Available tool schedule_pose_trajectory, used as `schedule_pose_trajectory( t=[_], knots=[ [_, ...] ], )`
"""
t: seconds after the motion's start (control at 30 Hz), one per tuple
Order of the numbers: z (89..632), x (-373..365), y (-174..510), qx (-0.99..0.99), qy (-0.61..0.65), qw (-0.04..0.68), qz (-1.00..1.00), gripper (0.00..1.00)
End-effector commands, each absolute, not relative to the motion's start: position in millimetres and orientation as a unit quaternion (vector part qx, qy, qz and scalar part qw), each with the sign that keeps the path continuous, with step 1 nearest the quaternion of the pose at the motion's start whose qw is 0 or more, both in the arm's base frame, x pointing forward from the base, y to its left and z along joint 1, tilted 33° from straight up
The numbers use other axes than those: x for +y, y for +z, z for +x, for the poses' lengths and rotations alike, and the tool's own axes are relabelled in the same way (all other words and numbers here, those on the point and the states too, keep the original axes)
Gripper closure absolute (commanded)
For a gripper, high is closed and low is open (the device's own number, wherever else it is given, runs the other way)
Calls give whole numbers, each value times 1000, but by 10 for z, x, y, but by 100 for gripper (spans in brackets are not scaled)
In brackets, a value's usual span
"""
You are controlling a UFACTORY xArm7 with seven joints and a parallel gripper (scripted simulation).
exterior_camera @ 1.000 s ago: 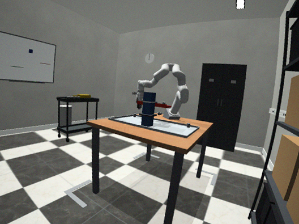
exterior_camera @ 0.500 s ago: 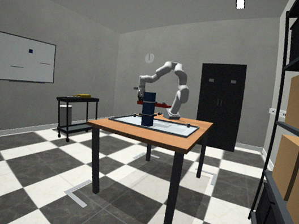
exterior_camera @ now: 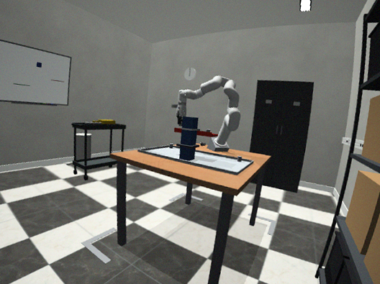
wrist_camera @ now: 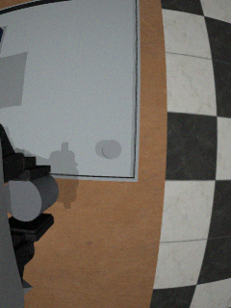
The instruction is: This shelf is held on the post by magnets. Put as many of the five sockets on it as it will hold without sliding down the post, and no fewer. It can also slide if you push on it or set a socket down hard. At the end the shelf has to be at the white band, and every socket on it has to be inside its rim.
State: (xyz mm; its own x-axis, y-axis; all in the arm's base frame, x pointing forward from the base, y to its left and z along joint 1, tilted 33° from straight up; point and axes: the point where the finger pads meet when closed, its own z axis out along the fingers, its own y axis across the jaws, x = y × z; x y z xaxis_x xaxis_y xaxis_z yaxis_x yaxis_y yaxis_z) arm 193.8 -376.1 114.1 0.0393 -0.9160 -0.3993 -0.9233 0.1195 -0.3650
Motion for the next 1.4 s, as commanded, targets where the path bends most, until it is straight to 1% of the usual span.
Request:
schedule_pose_trajectory(
  t=[0.0, 0.47, 1.13, 1.23, 1.3, 1.37],
  knots=[
    [1809, -3835, 1278, 693, 5, 281, -663, 100],
    [1663, -3903, 1420, 693, 5, 281, -663, 100],
    [1649, -3906, 1440, 694, 5, 281, -663, 100],
    [1746, -3732, 1600, 694, 3, 285, -661, 100],
    [1880, -3427, 1836, 694, 3, 288, -659, 100],
    [1880, -3427, 1836, 694, 3, 288, -659, 100]
  ],
)
